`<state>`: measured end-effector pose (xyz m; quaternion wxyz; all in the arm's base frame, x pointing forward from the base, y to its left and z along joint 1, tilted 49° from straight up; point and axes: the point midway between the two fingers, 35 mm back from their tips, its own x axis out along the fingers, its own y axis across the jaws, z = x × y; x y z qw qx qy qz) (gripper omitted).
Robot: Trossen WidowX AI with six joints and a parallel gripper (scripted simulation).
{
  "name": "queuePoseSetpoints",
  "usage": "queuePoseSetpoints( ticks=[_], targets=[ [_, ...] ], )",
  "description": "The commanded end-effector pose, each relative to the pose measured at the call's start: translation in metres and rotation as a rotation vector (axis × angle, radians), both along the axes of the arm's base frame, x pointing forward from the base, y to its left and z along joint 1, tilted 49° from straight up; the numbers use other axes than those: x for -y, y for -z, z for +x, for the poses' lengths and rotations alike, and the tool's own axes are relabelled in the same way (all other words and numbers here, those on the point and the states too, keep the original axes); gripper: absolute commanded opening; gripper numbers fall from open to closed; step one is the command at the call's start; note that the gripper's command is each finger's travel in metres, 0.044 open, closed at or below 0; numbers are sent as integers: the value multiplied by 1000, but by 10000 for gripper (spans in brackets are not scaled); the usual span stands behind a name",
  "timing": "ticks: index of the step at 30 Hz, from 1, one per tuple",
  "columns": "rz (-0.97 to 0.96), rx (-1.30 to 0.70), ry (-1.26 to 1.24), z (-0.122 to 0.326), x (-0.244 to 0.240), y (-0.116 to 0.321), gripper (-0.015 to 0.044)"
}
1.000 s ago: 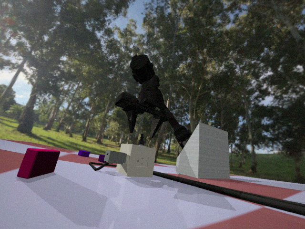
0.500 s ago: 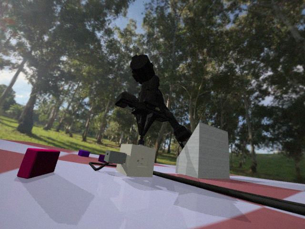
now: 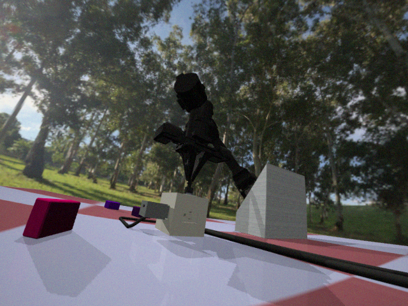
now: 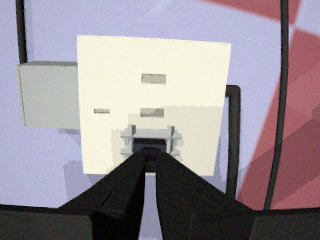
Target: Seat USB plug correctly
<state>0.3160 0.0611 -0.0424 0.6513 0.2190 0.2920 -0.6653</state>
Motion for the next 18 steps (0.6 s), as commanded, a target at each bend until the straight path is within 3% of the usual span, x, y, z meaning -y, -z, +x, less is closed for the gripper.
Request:
queuePoseSetpoints(
  ticks=[1, 18],
  targets=[
    [0, 0, 0, 0, -1, -1, 0],
    [0, 0, 0, 1, -10, -9, 0]
  ],
)
